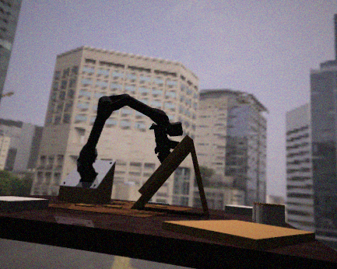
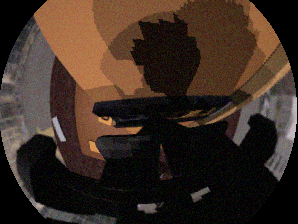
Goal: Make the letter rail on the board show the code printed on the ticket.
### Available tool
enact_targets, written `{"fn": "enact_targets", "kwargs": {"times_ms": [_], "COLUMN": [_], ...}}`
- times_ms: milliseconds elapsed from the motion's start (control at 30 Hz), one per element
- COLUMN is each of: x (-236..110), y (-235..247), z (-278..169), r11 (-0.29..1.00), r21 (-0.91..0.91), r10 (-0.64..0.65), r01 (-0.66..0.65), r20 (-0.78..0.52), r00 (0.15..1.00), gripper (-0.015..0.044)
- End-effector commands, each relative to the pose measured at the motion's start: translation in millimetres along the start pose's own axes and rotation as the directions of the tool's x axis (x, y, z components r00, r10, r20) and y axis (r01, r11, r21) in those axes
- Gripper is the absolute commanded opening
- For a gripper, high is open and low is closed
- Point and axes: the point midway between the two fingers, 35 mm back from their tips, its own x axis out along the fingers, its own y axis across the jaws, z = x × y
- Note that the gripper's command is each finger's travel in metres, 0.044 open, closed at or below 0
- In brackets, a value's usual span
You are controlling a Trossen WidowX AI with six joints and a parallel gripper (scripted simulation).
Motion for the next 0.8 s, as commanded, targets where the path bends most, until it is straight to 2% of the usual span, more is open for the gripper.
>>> {"fn": "enact_targets", "kwargs": {"times_ms": [0,367,767], "x": [0.6,0.9,-14.5], "y": [-2.5,-4.9,-1.0], "z": [0.2,0.2,-12.2], "r11": [1.000,1.000,1.000], "r21": [-0.003,-0.003,-0.004], "r10": [-0.004,-0.004,-0.003], "r01": [0.004,0.004,0.003], "r20": [0.000,0.000,0.000], "r00": [1.000,1.000,1.000], "gripper": [0.0000,0.0000,0.0000]}}
